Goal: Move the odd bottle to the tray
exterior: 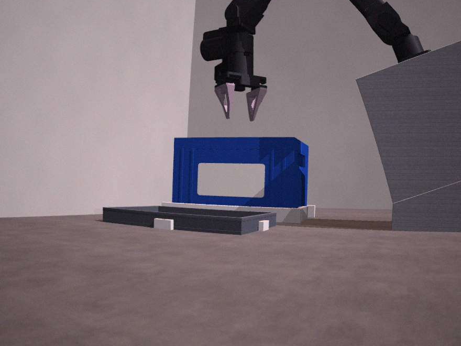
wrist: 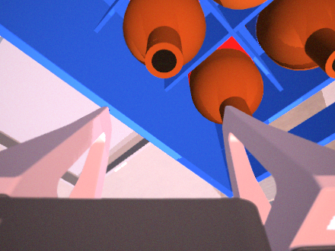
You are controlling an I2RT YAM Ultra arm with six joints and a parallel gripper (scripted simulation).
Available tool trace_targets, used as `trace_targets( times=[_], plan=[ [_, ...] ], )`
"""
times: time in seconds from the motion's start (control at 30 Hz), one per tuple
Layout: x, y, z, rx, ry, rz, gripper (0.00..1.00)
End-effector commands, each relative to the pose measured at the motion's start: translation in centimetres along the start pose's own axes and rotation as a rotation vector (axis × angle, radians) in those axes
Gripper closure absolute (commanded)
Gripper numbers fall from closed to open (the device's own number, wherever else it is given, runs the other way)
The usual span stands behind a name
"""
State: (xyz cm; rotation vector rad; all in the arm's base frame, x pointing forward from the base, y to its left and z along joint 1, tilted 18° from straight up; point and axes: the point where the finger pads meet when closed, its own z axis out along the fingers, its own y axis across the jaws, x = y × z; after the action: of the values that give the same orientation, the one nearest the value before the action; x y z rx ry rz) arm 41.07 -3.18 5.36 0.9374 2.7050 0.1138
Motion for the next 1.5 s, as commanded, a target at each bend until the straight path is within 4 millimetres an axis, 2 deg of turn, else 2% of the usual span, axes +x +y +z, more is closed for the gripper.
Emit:
trace_targets(
  times=[0.0,0.43,0.6,0.7,0.8,0.9,1.0,1.1,1.23,1.3,1.47],
  plan=[
    [-1.9,1.0,-2.0,-0.037,-0.076,0.001,0.39],
    [-1.8,1.0,-1.8,-0.035,-0.072,0.001,0.39],
    [-1.0,0.4,-0.9,-0.02,-0.05,0.001,0.39],
    [-0.1,-0.1,0.8,0.004,-0.013,0.001,0.39],
    [-0.1,-0.2,1.1,0.005,-0.012,0.001,0.39],
    [-1.1,0.5,0.5,-0.016,-0.043,0.001,0.39],
    [-0.8,0.3,0.9,-0.01,-0.035,0.001,0.39],
    [0.0,-0.2,2.1,0.007,-0.01,0.001,0.39],
    [-0.3,0.0,2.1,-0.002,-0.023,0.001,0.39],
    [-1.2,0.6,1.8,-0.017,-0.045,0.001,0.39],
    [-0.3,0.0,3.1,-0.001,-0.02,0.0,0.39]
  ],
)
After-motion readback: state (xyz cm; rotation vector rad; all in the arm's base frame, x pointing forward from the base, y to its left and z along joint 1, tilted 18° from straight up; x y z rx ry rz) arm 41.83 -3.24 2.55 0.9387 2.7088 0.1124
